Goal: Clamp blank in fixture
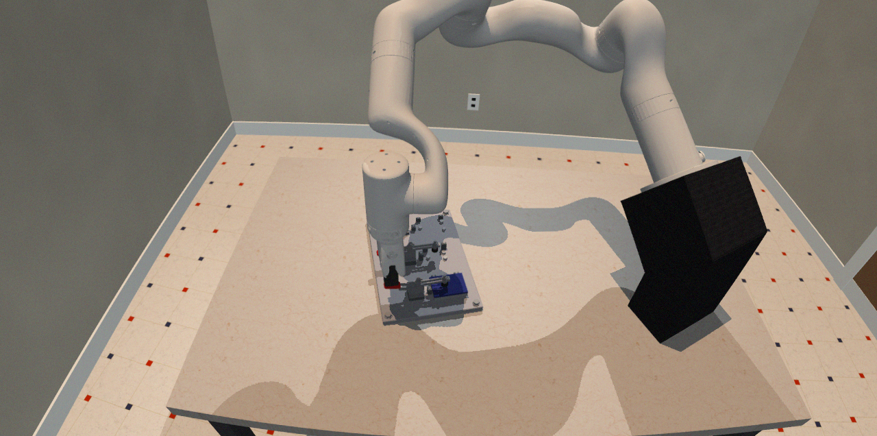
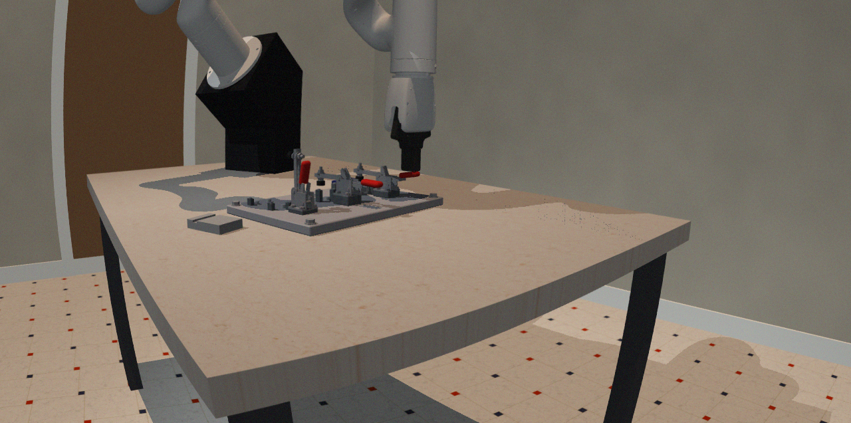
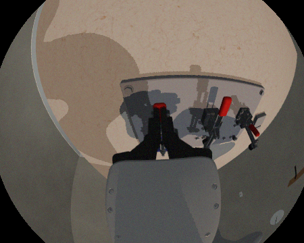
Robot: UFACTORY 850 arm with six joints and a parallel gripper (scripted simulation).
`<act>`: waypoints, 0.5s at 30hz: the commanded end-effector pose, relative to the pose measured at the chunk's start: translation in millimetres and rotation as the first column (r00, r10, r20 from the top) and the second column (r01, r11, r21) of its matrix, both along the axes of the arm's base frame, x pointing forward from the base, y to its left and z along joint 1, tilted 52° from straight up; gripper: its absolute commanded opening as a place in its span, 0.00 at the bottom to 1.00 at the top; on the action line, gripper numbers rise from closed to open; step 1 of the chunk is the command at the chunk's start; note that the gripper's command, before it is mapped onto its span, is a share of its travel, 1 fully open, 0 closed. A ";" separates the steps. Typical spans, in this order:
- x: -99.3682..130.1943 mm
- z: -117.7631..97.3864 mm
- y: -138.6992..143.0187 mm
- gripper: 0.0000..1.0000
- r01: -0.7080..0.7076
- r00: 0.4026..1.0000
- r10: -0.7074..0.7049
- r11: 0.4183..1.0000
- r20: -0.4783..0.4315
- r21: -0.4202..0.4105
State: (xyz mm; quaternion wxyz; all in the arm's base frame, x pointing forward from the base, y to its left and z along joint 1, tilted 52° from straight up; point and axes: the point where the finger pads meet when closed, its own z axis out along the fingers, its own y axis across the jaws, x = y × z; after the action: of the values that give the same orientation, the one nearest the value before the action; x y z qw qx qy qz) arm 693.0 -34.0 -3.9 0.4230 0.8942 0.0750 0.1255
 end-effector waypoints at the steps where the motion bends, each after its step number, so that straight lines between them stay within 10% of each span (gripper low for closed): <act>1: 0.6 0.2 0.3 0.00 -0.001 1.000 0.001 1.000 0.001 0.000; 15: 1.0 -0.7 -0.7 0.00 -0.001 1.000 0.001 1.000 0.001 0.000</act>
State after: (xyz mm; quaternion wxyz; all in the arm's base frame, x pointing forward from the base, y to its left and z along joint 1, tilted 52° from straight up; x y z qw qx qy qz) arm 693.5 -35.4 -5.2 0.4230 0.8943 0.0751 0.1255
